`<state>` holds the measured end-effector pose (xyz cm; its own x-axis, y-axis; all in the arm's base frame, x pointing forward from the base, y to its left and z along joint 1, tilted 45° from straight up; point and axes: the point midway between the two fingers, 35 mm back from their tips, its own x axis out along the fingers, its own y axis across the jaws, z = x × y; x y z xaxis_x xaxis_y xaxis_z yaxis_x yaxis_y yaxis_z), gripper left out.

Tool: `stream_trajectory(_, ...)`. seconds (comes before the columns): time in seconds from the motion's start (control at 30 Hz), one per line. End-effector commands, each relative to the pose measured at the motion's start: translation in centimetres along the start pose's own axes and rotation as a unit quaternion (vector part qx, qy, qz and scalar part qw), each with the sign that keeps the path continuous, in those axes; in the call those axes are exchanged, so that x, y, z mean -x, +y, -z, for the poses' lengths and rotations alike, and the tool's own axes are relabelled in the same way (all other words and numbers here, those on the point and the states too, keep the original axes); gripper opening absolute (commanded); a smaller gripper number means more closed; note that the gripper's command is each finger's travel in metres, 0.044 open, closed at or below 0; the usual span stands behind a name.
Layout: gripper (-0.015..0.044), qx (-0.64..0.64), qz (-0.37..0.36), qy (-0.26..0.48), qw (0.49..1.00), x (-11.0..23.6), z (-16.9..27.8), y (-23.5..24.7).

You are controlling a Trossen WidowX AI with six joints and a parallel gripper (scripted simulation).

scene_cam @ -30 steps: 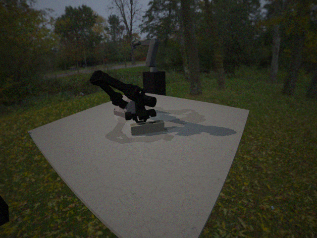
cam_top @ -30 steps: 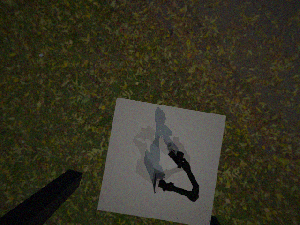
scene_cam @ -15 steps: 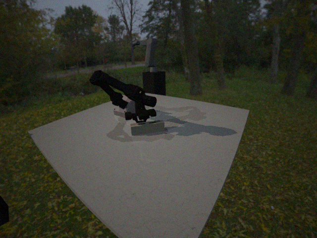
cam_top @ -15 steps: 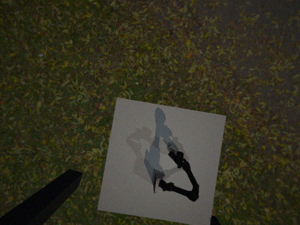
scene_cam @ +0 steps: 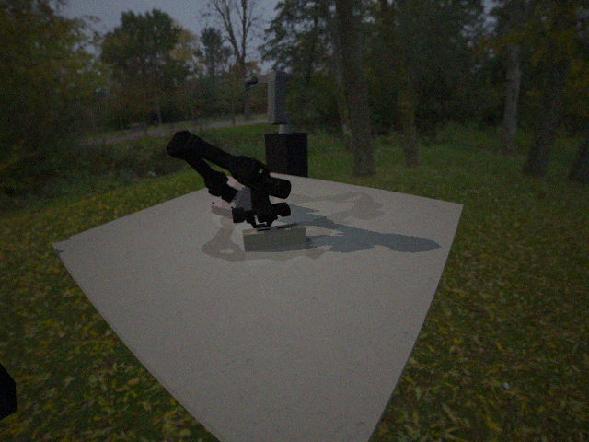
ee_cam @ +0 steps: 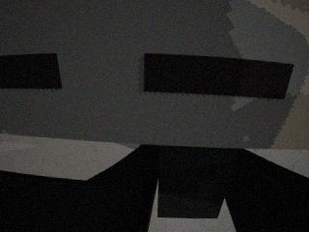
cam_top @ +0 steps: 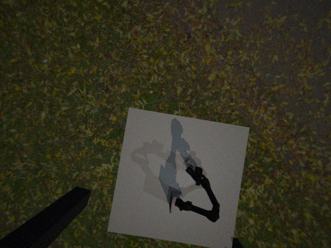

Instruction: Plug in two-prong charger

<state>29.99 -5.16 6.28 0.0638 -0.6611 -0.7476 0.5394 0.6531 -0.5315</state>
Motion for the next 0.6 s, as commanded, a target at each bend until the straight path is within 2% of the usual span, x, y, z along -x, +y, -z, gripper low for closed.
stream_trajectory(0.0, 0.0000, -0.009, -0.001, -0.011, 1.000, 0.38, -0.72, -0.03)
stream_trajectory(0.57, 0.0000, 0.000, 0.000, 0.000, 1.000, 0.00, 0.00, 0.01)
